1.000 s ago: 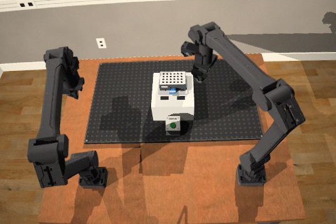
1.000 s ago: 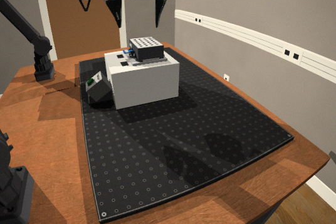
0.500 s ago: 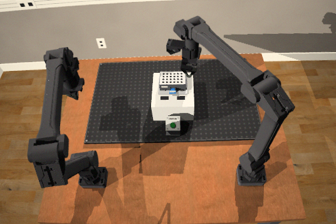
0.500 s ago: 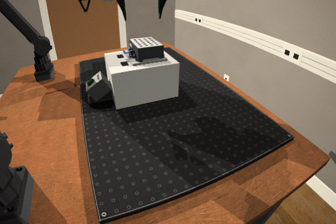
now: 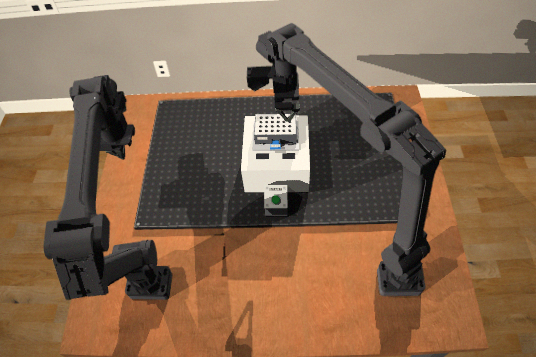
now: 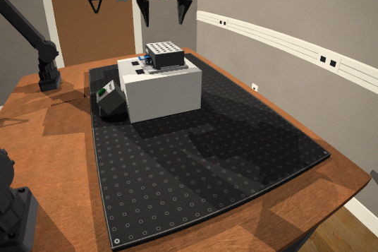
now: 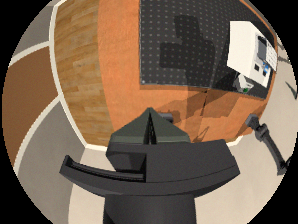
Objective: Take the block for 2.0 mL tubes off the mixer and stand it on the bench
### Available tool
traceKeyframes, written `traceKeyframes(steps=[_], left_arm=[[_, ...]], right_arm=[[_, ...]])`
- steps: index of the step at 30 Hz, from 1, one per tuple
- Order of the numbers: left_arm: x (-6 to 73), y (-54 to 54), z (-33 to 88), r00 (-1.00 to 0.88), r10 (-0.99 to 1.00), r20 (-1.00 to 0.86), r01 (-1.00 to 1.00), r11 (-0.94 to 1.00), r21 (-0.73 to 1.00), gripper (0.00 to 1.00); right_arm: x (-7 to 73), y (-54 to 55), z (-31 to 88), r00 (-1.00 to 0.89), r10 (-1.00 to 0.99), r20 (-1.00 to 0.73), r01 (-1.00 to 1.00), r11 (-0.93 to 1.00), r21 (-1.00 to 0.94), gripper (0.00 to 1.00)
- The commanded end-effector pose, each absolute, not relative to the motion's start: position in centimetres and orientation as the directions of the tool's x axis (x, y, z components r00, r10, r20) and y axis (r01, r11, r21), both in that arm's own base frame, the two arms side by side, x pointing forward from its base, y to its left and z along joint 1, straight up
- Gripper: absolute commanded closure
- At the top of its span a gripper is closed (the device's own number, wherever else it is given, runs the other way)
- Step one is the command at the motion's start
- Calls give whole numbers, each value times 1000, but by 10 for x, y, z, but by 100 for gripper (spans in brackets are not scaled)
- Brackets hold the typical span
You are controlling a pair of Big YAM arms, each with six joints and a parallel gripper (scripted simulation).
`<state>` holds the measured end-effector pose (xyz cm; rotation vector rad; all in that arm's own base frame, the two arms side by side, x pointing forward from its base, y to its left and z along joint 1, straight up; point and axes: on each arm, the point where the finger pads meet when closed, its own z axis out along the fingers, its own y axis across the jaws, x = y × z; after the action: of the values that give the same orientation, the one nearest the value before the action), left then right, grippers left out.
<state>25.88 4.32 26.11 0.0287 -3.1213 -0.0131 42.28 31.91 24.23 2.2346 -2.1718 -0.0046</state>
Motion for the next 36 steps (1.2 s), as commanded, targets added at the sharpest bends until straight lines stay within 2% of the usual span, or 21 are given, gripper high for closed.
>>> traceKeyframes(steps=[1,8,25,36], left_arm=[[263,40,259,-1000,-2,21,-2,1000,12,100],[262,44,260,-1000,-19,21,-18,1000,12,100],[261,48,260,-999,-34,20,-34,999,12,100],[261,48,260,-999,-33,20,-33,999,12,100]], right_arm=[[436,350,261,133,-991,-17,-991,-133,-28,0],[446,334,199,52,-999,-2,-999,-52,-2,0],[434,325,211,4,-1000,-18,-1000,-4,-22,0],[432,332,193,42,-999,-14,-999,-42,-18,0]])
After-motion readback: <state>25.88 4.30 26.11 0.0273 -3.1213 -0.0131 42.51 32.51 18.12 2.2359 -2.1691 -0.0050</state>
